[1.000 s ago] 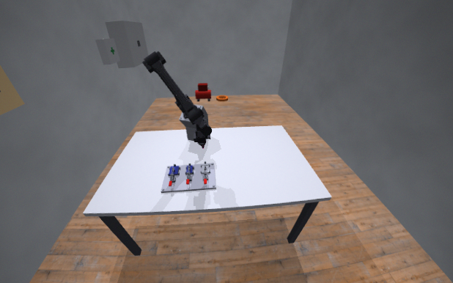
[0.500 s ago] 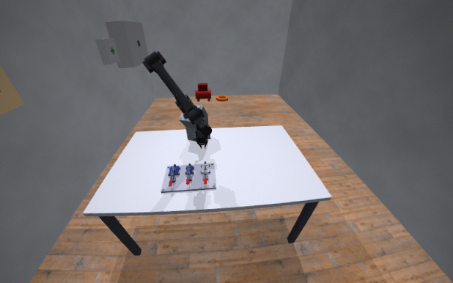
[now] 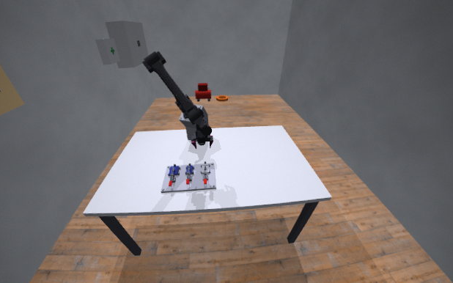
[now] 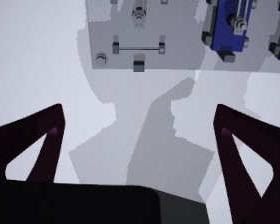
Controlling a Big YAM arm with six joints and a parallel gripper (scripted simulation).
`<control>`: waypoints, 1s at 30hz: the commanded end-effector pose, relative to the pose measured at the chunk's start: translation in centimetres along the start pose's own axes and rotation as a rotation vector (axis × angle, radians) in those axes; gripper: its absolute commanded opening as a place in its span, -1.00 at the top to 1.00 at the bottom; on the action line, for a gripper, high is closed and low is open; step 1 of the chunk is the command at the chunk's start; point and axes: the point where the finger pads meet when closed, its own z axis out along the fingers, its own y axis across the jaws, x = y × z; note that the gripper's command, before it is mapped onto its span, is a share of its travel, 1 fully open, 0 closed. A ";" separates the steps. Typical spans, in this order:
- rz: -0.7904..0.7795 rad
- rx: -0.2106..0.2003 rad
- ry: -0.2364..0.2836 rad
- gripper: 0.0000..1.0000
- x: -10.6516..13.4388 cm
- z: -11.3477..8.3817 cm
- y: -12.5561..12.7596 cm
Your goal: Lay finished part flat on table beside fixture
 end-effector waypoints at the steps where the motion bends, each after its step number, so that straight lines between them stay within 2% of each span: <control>1: 0.040 -0.007 -0.039 -0.83 -2.5 -1.1 -0.4; 30: 0.041 -0.012 -0.049 -0.83 -2.8 -1.4 -0.2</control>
